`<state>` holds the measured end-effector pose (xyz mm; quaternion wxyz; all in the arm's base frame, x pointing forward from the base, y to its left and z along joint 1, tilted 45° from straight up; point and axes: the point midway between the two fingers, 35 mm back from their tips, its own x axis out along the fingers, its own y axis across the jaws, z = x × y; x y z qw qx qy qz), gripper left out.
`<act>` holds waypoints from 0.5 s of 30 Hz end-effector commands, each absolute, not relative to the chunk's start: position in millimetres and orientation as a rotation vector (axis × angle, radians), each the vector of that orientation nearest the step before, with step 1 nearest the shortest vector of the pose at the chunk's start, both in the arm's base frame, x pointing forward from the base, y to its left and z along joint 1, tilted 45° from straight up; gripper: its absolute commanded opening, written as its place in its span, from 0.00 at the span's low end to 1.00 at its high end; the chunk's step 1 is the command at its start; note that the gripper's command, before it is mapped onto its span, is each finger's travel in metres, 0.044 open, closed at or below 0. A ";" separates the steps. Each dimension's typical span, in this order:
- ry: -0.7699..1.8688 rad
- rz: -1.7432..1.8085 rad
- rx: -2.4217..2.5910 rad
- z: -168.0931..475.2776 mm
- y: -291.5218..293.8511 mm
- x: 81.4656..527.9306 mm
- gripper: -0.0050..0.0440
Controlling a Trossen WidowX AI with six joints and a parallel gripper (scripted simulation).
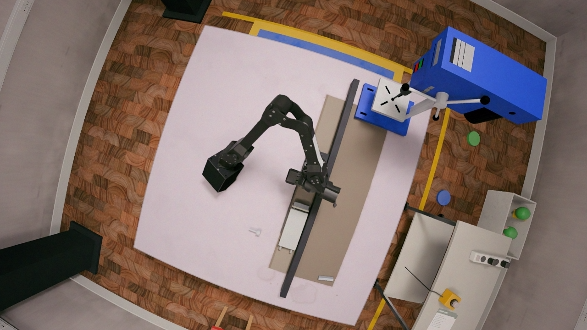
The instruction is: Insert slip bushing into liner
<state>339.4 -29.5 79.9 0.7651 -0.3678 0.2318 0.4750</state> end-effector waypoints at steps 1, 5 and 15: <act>0.483 1.017 -0.822 92.9 -34.5 339.8 0.55; 0.484 1.016 -0.823 95.4 -36.6 338.1 0.55; 0.493 1.018 -0.815 91.1 -35.7 338.0 0.94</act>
